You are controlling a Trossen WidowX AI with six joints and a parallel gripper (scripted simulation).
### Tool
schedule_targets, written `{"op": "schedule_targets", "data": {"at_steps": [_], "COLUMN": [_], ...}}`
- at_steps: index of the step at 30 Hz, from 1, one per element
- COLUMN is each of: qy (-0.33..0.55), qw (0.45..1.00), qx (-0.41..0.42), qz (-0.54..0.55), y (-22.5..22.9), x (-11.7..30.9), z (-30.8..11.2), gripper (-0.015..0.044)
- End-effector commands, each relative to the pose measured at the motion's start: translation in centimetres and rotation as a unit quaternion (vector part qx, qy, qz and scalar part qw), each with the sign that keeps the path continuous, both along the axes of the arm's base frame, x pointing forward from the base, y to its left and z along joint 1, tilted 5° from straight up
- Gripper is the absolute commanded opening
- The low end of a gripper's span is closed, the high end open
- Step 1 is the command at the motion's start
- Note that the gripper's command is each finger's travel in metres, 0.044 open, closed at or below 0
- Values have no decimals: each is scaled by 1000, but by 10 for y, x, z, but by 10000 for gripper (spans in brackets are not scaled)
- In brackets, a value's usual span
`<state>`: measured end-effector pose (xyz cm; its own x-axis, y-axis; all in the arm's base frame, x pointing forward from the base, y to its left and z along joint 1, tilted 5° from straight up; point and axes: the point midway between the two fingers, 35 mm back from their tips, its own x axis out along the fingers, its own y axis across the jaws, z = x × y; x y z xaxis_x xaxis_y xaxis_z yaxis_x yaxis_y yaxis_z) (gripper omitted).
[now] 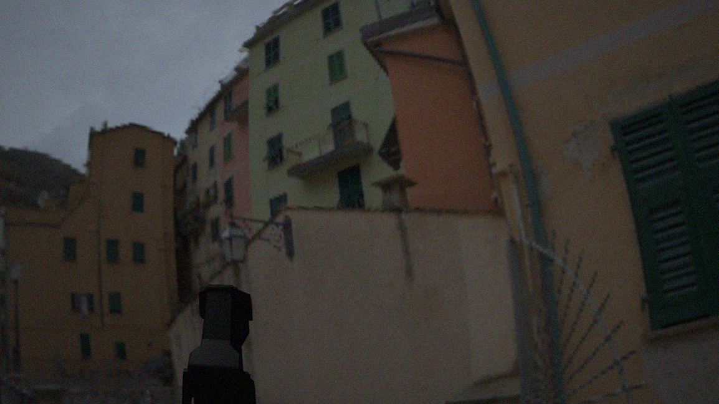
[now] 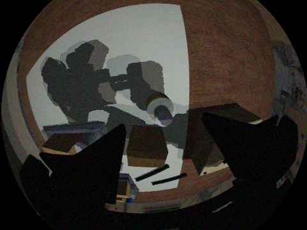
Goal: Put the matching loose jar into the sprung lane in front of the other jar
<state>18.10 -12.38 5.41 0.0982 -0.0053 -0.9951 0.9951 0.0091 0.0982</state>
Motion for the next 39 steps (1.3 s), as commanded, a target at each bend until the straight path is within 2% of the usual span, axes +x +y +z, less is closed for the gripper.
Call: {"op": "schedule_targets", "data": {"at_steps": [1, 28, 38, 39], "qy": [2, 2, 2, 2], "qw": [1000, 1000, 1000, 1000], "qx": [4, 5, 5, 5], "qz": [-2, -2, -2, -2], "y": [1, 1, 1, 1], "x": [1, 5, 5, 5], "z": [-14, -50, -50, -50], "gripper": [440, 440, 177, 171]}}
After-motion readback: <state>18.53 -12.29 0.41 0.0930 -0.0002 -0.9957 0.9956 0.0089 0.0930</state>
